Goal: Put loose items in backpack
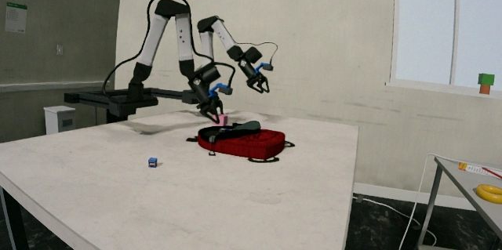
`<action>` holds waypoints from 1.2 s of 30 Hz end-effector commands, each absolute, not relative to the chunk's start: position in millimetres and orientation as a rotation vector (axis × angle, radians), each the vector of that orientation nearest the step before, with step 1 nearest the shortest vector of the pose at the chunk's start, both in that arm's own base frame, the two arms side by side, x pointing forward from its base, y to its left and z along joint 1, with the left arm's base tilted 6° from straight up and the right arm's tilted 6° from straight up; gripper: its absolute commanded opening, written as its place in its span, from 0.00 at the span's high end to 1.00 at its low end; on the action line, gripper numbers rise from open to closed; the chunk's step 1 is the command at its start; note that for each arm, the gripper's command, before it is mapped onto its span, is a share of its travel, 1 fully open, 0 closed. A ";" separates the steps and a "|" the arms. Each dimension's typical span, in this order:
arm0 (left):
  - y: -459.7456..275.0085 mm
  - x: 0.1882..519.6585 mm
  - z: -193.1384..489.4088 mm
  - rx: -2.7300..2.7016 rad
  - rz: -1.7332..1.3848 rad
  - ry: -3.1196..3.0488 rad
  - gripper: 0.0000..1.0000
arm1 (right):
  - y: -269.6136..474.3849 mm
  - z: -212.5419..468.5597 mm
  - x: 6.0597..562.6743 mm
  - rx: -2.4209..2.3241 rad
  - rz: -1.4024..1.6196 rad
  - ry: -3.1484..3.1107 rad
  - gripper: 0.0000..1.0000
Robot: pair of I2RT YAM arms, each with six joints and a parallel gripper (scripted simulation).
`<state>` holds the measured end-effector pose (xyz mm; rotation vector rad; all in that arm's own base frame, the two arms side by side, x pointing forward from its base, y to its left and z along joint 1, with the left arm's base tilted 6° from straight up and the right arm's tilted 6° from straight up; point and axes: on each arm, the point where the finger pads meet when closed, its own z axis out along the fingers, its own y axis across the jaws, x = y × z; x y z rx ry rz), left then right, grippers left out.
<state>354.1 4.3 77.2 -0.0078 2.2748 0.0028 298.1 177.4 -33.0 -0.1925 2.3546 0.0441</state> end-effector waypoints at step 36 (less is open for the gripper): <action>2.4 357.0 82.9 0.001 -0.001 2.257 0.10 | 190.0 -60.4 324.7 -0.194 0.070 2.319 0.61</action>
